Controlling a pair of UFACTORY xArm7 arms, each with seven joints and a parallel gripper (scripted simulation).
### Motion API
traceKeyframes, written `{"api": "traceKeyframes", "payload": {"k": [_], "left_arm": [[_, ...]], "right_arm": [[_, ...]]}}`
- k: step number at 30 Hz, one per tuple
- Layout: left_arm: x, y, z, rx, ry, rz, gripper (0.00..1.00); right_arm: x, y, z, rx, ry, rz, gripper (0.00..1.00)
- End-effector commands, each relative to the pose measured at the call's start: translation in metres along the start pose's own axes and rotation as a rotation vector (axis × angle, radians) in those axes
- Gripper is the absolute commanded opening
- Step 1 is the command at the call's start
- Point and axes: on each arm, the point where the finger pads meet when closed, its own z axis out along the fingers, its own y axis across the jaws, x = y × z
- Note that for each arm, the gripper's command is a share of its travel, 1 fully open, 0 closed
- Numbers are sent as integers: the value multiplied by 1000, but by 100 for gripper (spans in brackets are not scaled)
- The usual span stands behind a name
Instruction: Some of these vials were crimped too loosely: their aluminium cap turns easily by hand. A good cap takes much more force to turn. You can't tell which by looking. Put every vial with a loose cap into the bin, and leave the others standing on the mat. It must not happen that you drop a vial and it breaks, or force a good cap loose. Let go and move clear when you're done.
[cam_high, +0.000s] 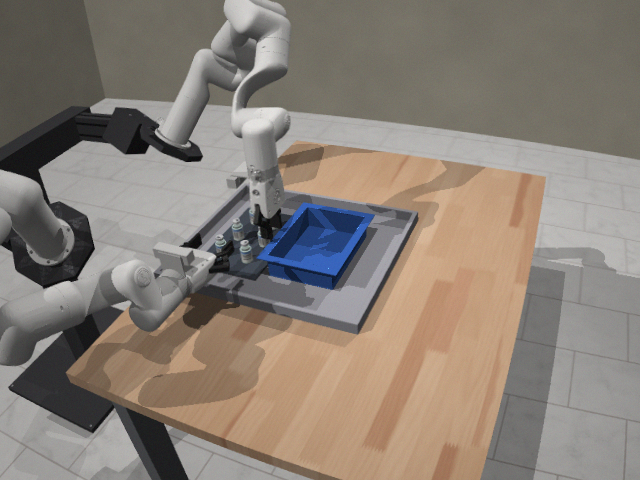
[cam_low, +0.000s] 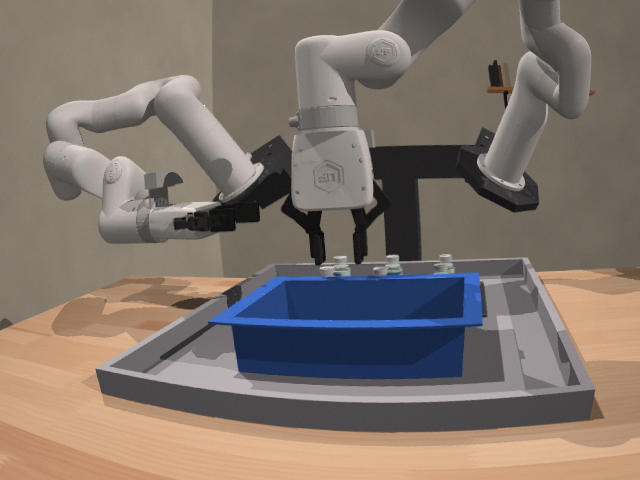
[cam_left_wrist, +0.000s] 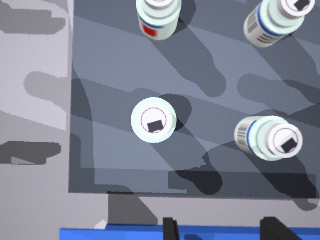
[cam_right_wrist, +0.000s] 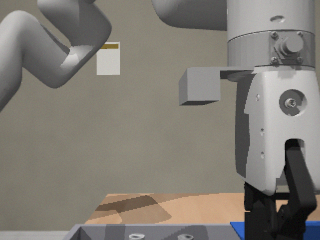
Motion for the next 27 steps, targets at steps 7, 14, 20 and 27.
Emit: {"api": "traceKeyframes", "payload": {"k": [7, 14, 20, 27], "left_arm": [[-1, -2, -3, 5, -3, 0, 50], [-1, -2, -2, 5, -3, 0, 50], [-1, -2, -2, 5, -3, 0, 50], [9, -6, -1, 5, -3, 0, 50]], "right_arm": [[1, 0, 1, 2, 2, -3, 100], [2, 0, 1, 2, 2, -3, 100], [2, 0, 1, 2, 2, -3, 100], [2, 0, 1, 2, 2, -3, 100]]}}
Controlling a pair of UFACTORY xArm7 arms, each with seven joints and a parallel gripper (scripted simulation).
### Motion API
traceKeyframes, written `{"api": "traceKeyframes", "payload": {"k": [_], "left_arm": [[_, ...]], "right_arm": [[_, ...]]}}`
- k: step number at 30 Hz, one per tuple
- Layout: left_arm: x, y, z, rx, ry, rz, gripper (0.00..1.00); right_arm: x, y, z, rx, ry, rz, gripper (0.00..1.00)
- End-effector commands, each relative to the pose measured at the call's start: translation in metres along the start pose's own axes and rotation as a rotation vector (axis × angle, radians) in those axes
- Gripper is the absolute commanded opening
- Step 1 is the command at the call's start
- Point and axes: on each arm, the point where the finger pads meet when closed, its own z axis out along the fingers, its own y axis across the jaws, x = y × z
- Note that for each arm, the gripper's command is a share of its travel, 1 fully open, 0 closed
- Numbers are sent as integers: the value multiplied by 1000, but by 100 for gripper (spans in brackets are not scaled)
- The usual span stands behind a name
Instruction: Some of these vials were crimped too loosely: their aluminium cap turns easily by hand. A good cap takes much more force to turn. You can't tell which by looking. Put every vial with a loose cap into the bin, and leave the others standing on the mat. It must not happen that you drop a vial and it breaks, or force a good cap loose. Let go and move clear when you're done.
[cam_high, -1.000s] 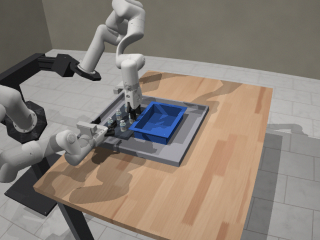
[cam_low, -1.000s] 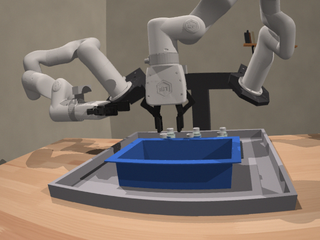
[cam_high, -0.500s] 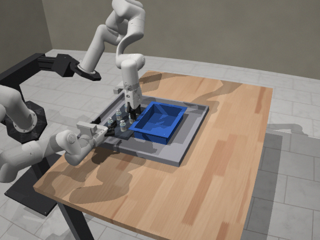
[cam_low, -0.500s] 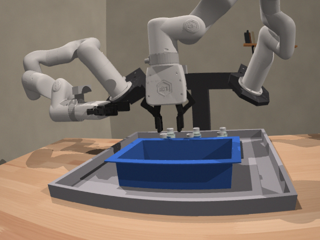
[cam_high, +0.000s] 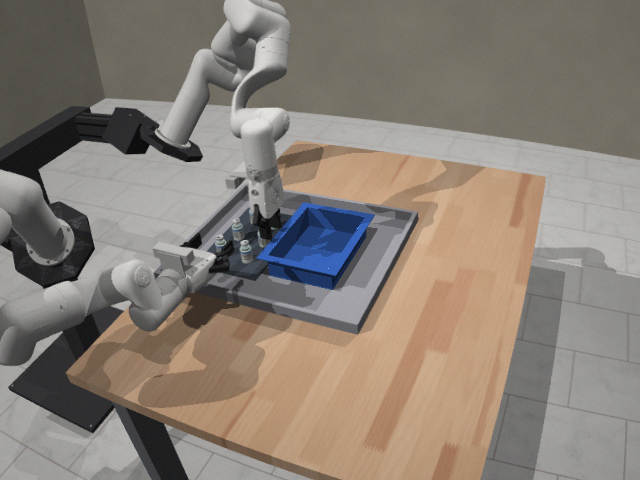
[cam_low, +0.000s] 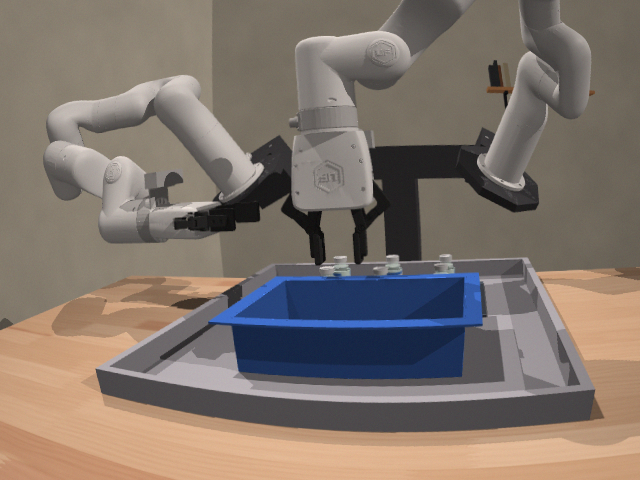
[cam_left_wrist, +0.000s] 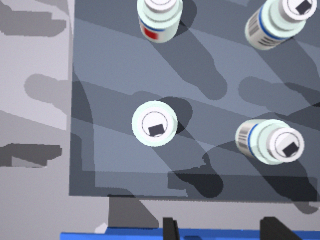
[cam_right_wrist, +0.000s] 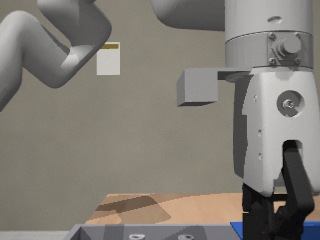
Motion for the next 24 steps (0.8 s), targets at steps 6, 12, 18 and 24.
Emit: {"api": "traceKeyframes", "payload": {"k": [6, 12, 18, 24], "left_arm": [[21, -12, 1, 5, -3, 2, 50], [33, -17, 2, 5, -3, 2, 50], [36, -19, 3, 5, -2, 2, 50], [51, -25, 5, 5, -2, 2, 50]], "right_arm": [[1, 0, 1, 2, 2, -3, 100], [1, 0, 1, 2, 2, -3, 100], [1, 0, 1, 2, 2, -3, 100], [2, 1, 1, 2, 2, -3, 100]]}}
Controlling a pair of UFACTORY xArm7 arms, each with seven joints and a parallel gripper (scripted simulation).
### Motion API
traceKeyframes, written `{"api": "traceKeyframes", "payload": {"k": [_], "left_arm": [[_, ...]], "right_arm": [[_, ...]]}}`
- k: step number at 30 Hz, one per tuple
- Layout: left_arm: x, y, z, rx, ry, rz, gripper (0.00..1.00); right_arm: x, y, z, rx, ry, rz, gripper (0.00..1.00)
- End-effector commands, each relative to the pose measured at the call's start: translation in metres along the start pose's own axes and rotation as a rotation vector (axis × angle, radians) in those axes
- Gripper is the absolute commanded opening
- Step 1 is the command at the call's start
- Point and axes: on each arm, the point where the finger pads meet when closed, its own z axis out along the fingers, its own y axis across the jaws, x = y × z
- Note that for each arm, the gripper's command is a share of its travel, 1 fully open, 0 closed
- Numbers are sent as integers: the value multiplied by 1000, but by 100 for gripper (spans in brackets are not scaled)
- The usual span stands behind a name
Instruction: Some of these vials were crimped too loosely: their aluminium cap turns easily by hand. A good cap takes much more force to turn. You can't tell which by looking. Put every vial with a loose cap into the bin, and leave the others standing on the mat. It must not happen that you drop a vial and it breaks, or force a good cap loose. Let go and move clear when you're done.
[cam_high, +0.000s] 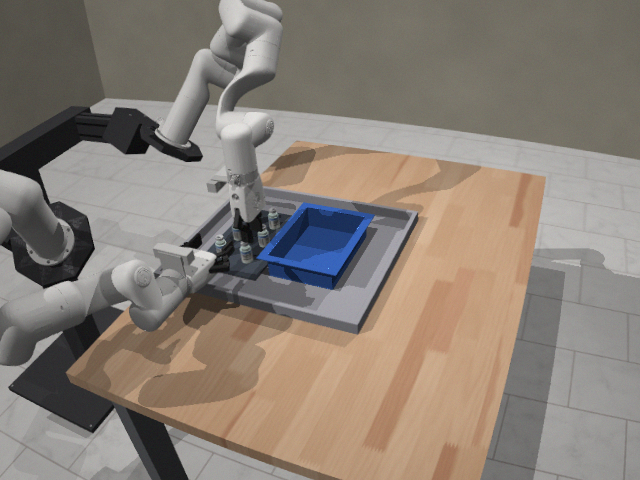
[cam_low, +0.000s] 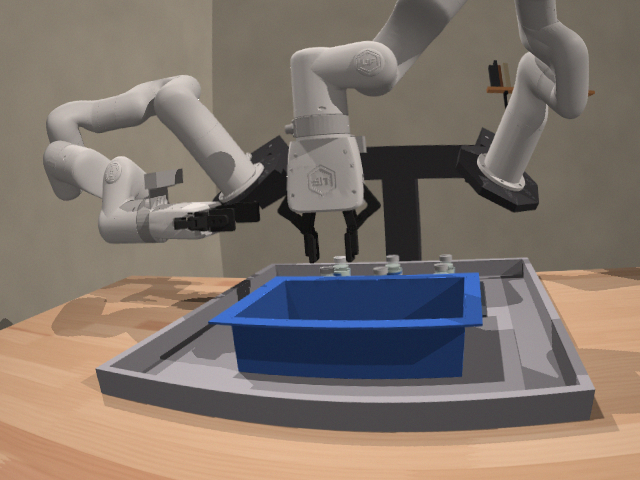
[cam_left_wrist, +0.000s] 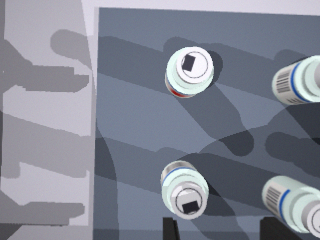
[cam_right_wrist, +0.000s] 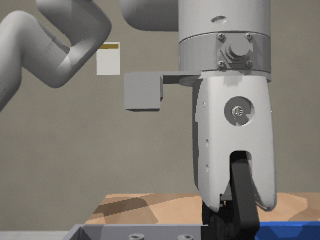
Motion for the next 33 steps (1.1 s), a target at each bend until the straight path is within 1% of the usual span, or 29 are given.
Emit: {"api": "traceKeyframes", "payload": {"k": [1, 4, 6, 7, 21, 24, 33], "left_arm": [[10, -7, -1, 5, -3, 0, 50], [17, -10, 0, 5, -3, 0, 50], [17, -10, 0, 5, -3, 0, 50], [9, -6, -1, 5, -2, 0, 50], [21, -12, 1, 5, -2, 0, 50], [18, -11, 1, 5, -2, 0, 50], [20, -11, 1, 5, -2, 0, 50]], "right_arm": [[2, 0, 1, 2, 2, -3, 100], [2, 0, 1, 2, 2, -3, 100], [2, 0, 1, 2, 2, -3, 100], [2, 0, 1, 2, 2, -3, 100], [1, -1, 1, 2, 2, -3, 100], [1, 0, 1, 2, 2, -3, 100], [2, 0, 1, 2, 2, -3, 100]]}}
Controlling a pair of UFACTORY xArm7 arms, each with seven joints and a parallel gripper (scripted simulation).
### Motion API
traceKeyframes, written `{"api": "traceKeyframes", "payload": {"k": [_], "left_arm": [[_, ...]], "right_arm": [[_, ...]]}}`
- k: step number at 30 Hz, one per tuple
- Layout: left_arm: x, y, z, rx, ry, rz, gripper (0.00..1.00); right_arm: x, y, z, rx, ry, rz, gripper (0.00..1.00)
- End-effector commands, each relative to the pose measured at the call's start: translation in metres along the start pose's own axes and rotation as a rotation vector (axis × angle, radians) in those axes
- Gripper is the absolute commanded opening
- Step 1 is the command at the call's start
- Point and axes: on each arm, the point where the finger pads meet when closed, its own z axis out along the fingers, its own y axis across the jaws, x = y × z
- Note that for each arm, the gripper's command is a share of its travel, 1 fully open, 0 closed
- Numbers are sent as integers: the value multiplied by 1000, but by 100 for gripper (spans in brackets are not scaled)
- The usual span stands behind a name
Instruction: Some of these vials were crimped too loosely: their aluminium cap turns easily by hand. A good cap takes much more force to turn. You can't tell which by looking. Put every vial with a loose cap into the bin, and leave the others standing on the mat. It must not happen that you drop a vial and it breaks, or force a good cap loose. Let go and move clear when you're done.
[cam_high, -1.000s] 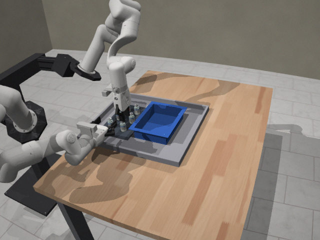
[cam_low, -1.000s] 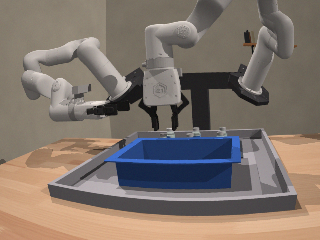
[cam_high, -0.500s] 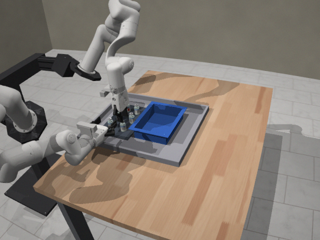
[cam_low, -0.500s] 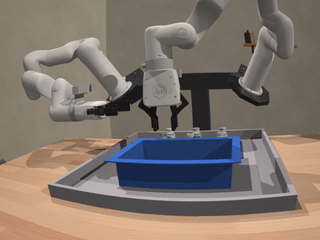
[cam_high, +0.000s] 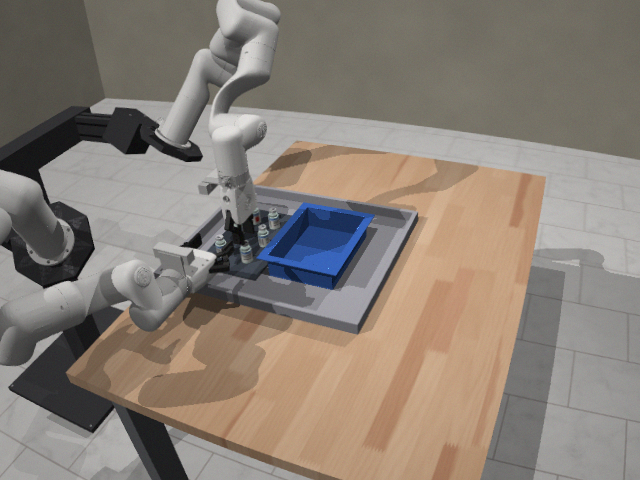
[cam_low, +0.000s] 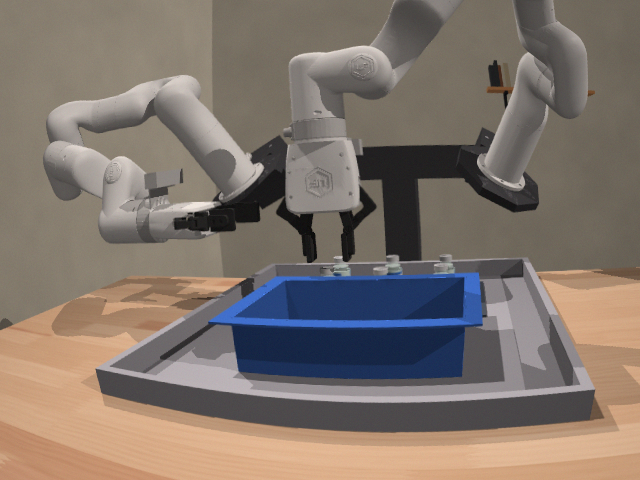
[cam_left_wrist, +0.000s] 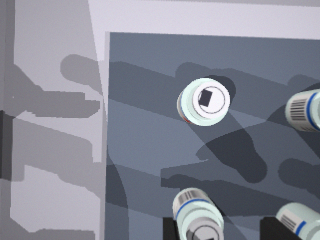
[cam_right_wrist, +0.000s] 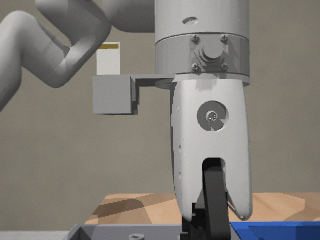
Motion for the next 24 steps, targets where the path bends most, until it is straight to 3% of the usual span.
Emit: {"api": "traceKeyframes", "payload": {"k": [1, 24], "left_arm": [[0, -2, -2, 5, -2, 0, 50], [1, -4, 18, 5, -2, 1, 50]], "right_arm": [[2, 0, 1, 2, 2, -3, 100], [1, 0, 1, 2, 2, -3, 100]]}}
